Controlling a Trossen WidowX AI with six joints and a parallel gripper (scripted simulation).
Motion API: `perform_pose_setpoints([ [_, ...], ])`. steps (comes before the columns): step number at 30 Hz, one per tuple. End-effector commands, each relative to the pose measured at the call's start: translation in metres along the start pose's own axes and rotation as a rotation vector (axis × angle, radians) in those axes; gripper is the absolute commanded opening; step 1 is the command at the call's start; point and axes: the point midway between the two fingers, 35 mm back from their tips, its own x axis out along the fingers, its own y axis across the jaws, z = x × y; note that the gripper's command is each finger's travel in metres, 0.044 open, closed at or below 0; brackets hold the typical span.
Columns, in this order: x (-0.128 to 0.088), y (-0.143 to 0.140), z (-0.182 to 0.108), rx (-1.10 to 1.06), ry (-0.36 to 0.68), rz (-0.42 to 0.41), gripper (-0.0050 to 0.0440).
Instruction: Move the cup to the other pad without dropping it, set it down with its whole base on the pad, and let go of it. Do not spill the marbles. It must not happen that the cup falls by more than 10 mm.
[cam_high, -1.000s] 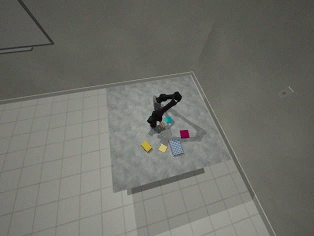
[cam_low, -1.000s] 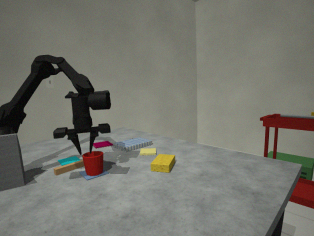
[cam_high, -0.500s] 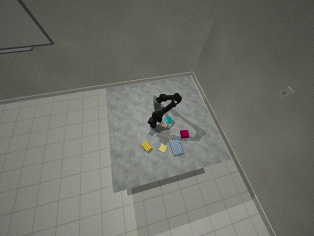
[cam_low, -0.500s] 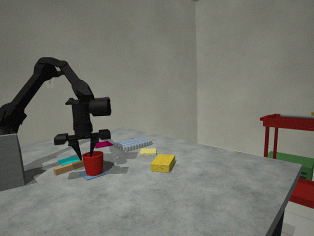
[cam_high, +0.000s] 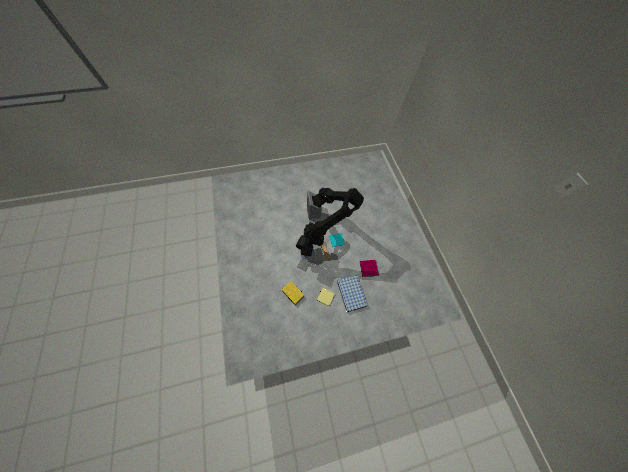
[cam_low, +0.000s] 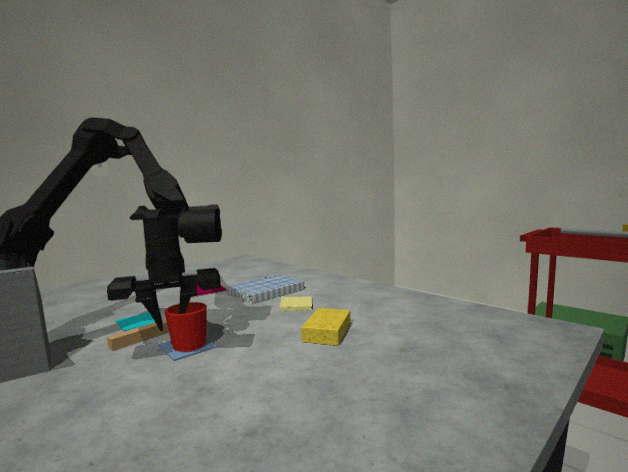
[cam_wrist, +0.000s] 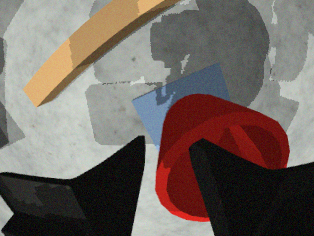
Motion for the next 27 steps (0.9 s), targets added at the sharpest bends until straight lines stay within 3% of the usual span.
perform_pose_setpoints([
  [1,-0.0010,-0.0015,0.0013,-0.004,0.001,-0.007,0.0148],
  [2,-0.0010,-0.0015,0.0013,-0.004,0.001,-0.007,0.0148],
  [4,-0.0030,-0.0034,0.0013,-0.009,0.004,-0.012,0.0100],
  [14,-0.0030,-0.0034,0.0013,-0.009,0.004,-0.012,0.0033],
  [21,-0.0030,-0.0034,0.0013,-0.009,0.004,-0.012,0.0000],
  [27,-0.0030,-0.0034,0.0013,-0.009,0.004,-0.012,0.0000],
])
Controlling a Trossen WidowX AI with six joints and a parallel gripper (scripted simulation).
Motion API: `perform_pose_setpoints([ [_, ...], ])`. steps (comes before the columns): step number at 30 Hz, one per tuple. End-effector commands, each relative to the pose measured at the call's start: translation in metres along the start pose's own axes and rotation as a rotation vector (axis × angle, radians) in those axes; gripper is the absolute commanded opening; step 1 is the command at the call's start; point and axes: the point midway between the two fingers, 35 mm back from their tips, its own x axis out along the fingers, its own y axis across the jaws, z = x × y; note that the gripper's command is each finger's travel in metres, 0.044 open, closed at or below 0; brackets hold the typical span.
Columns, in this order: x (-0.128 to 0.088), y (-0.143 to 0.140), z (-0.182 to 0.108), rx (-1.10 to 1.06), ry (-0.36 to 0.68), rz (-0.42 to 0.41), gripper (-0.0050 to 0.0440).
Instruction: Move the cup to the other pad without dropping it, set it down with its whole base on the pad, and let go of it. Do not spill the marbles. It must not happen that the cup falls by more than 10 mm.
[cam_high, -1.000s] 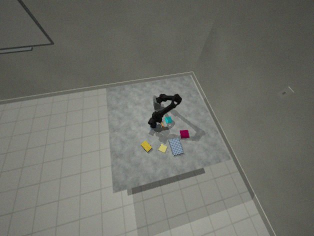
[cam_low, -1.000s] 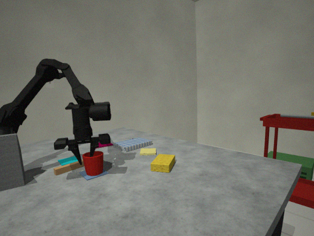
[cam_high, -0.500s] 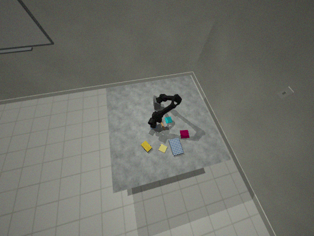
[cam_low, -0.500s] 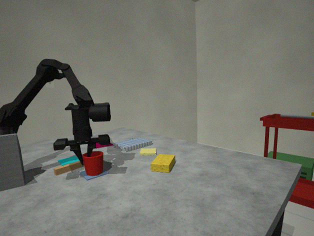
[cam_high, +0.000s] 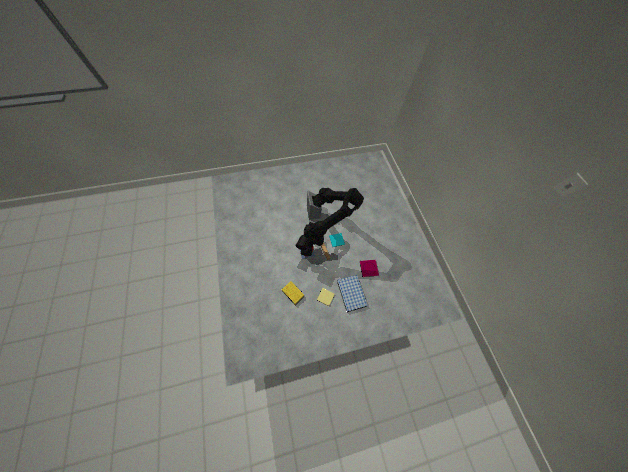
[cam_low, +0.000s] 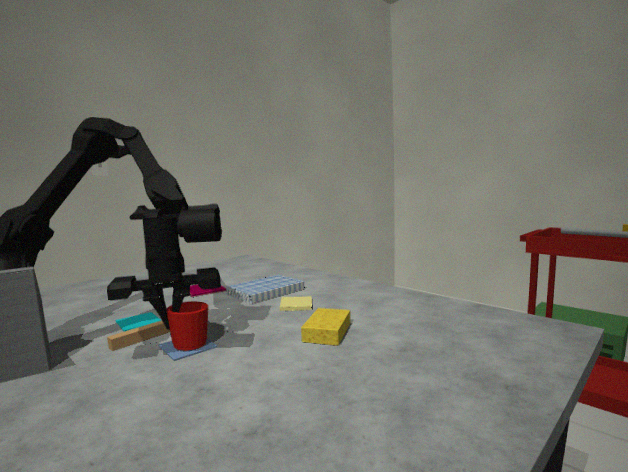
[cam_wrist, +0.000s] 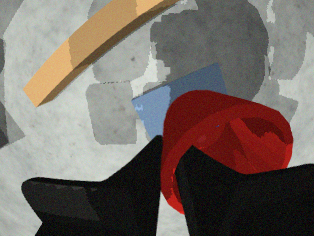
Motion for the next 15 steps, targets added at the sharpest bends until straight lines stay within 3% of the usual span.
perform_pose_setpoints([
  [1,-0.003,-0.003,0.002,-0.011,0.005,-0.008,0.0000],
  [6,-0.008,-0.004,0.001,-0.010,0.005,-0.008,0.0000],
  [15,-0.040,-0.002,0.001,-0.007,0.005,-0.005,0.0000],
])
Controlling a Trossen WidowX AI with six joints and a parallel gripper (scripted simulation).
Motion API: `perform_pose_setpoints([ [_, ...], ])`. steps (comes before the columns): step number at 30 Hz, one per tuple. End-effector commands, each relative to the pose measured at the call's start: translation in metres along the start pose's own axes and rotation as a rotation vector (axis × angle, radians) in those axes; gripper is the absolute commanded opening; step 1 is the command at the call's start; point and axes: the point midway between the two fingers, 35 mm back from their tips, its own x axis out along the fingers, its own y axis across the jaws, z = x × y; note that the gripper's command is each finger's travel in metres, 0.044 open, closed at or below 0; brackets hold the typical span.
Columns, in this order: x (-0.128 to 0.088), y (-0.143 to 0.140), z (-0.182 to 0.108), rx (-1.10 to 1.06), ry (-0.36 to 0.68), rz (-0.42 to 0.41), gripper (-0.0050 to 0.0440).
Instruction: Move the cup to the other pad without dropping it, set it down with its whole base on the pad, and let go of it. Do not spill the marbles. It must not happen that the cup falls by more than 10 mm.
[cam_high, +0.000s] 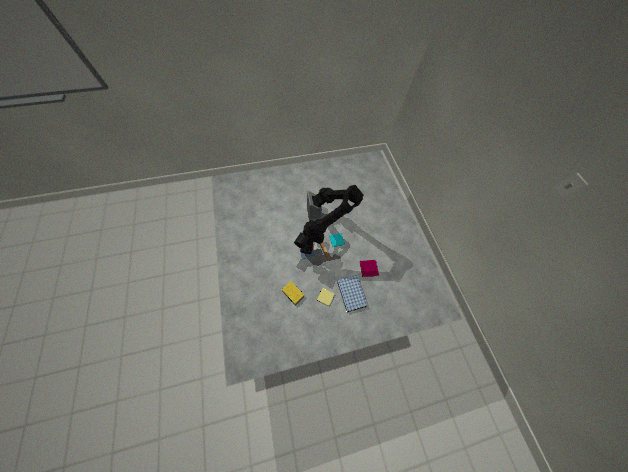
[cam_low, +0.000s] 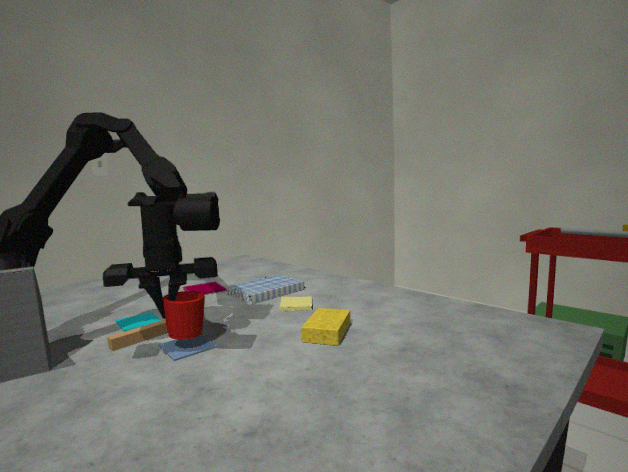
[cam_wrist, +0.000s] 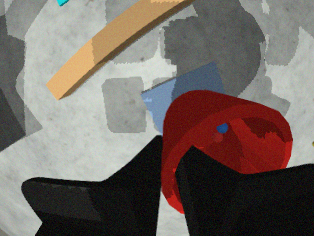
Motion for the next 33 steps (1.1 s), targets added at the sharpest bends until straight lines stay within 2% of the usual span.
perform_pose_setpoints([
  [1,-0.0223,-0.0046,0.0015,-0.019,0.009,-0.023,0.0000],
  [5,-0.0278,-0.0025,0.0010,-0.019,0.009,-0.023,0.0000],
  [33,-0.0259,0.0014,0.0058,-0.014,0.007,-0.021,0.0000],
])
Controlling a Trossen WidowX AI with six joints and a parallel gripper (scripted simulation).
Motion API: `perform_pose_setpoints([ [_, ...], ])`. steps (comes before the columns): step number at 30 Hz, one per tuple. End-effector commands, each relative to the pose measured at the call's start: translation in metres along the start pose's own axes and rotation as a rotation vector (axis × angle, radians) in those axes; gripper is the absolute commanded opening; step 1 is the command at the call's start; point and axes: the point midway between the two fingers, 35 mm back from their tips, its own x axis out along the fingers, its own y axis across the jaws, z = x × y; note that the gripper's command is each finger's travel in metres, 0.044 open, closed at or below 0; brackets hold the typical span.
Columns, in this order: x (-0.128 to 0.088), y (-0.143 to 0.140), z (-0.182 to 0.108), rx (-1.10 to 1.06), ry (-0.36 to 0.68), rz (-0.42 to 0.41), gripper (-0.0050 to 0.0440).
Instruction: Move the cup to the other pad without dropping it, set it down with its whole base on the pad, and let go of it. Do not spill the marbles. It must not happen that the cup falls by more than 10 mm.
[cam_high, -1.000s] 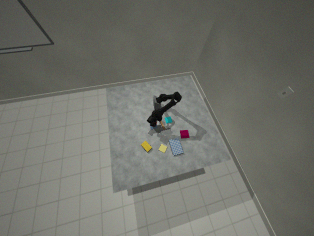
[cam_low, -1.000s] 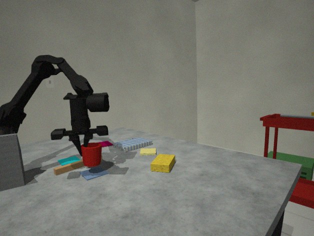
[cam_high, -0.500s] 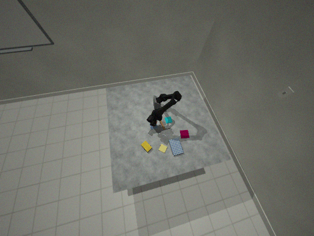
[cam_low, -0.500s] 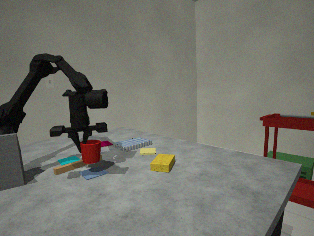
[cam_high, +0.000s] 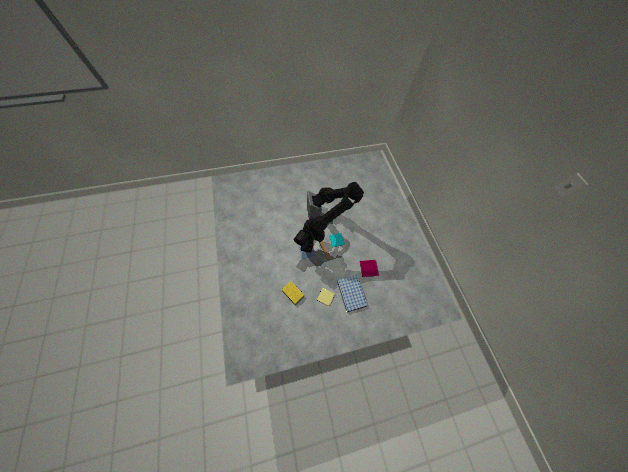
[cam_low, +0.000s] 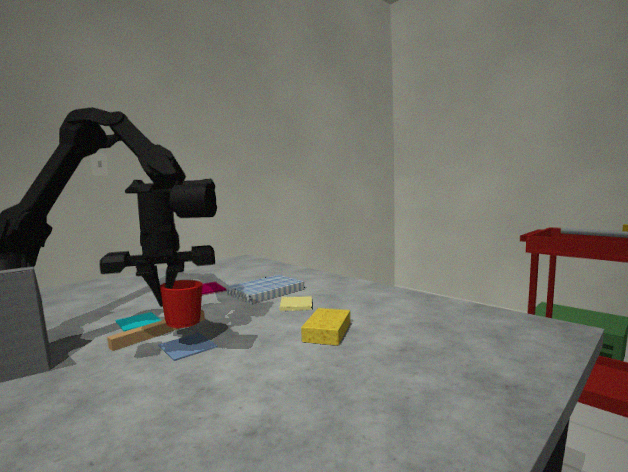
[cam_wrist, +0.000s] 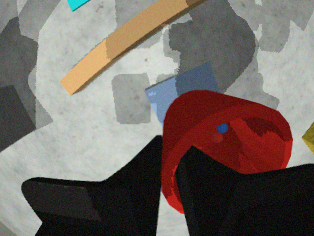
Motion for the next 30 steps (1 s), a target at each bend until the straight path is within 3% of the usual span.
perform_pose_setpoints([
  [1,-0.004,0.000,0.007,-0.010,0.005,-0.014,0.0000],
  [30,-0.007,0.020,0.047,-0.012,0.005,-0.014,0.0000],
])
